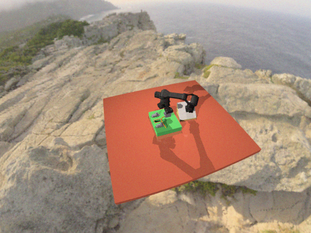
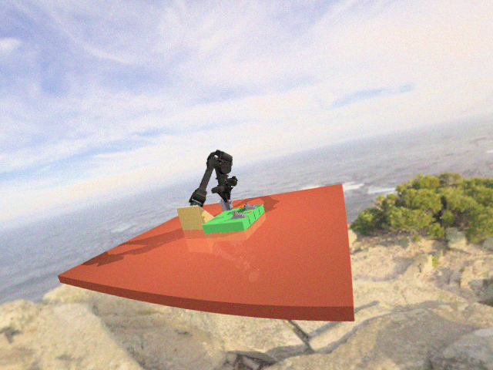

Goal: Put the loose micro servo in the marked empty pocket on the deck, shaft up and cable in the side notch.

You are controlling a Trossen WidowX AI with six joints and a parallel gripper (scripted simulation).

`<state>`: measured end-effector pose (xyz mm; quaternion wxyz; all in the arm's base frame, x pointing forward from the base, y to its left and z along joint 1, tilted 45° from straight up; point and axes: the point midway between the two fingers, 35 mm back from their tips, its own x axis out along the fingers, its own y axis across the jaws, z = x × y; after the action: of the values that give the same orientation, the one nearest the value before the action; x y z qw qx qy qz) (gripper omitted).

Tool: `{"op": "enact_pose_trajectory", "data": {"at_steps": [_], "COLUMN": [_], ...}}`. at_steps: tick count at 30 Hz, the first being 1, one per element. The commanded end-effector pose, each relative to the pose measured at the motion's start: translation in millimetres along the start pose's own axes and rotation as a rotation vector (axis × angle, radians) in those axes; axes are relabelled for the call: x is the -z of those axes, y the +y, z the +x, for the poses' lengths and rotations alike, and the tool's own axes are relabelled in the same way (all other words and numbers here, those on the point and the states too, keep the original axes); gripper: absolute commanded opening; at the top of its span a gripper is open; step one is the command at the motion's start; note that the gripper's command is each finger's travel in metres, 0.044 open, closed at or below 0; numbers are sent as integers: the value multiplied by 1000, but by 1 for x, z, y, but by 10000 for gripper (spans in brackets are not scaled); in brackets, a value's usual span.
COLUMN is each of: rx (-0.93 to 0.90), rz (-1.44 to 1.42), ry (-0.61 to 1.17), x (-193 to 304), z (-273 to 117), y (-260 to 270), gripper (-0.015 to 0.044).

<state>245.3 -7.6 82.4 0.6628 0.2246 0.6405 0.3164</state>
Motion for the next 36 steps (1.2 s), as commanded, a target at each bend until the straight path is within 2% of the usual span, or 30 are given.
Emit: {"op": "enact_pose_trajectory", "data": {"at_steps": [1,23,36], "rx": [5,4,4], "rz": [-2,-5,-6], "ry": [-10,-13,-13], "x": [-16,-98,-100], "z": [-2,-3,8], "y": [0,1,1], "gripper": [0,0,0]}}
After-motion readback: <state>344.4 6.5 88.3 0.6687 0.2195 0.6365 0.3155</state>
